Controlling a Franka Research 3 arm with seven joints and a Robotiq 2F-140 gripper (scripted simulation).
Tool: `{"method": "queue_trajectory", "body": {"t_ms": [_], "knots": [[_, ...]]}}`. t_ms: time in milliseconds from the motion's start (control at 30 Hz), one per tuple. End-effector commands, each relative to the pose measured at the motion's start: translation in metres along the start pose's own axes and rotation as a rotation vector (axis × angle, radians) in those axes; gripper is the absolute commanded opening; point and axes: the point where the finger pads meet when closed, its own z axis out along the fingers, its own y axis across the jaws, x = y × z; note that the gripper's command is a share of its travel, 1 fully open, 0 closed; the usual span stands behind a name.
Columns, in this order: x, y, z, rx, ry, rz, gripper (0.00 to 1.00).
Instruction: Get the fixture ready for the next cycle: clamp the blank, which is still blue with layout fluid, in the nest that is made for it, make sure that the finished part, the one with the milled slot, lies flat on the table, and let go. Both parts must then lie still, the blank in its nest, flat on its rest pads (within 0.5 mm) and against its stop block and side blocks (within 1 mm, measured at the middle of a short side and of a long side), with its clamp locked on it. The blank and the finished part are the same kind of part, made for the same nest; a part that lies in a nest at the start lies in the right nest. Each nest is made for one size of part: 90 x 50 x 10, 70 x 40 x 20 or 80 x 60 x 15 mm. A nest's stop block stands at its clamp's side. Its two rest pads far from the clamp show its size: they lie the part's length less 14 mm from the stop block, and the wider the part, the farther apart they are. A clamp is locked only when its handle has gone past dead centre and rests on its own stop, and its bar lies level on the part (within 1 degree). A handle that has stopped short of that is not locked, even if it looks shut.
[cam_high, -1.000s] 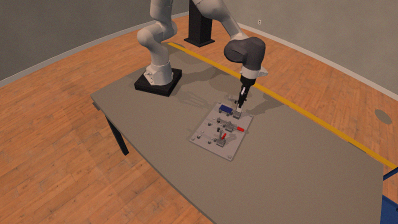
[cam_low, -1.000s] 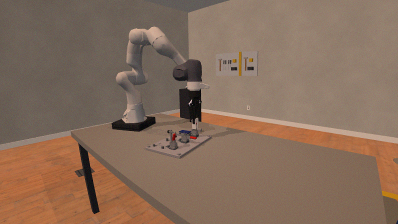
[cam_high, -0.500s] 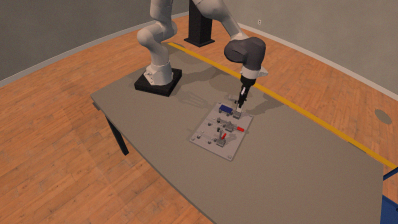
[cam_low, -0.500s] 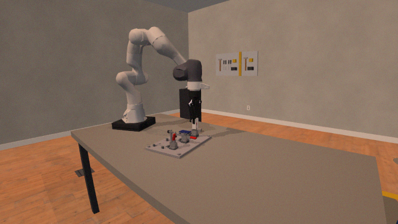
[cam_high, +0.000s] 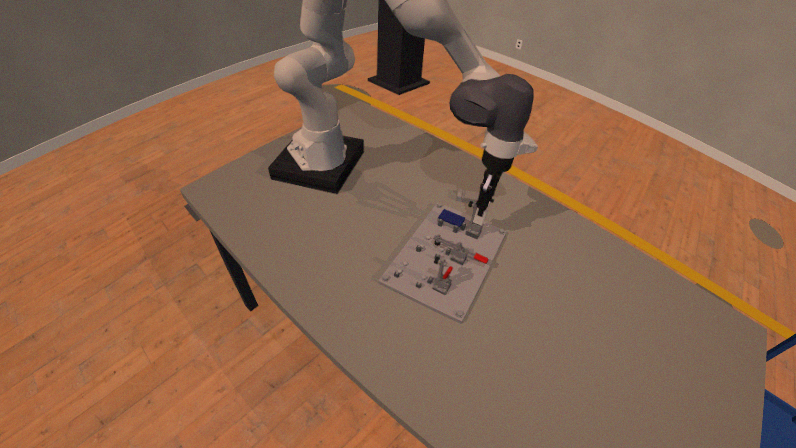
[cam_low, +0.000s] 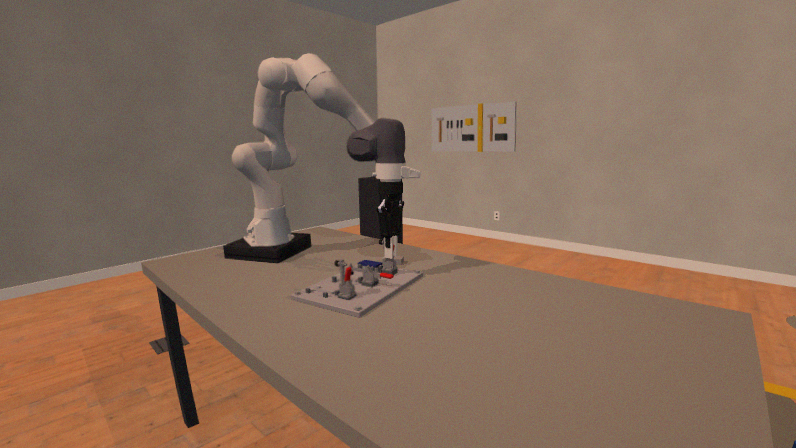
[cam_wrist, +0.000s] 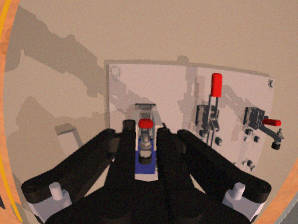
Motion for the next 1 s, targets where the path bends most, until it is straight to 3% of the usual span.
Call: {"method": "queue_trajectory", "body": {"t_ms": [0, 967], "knots": [[0.008, 0.0, 0.0, -0.002, 0.014, 0.002, 0.0], [0.025, 0.0, 0.004, -0.002, 0.014, 0.002, 0.0]]}}
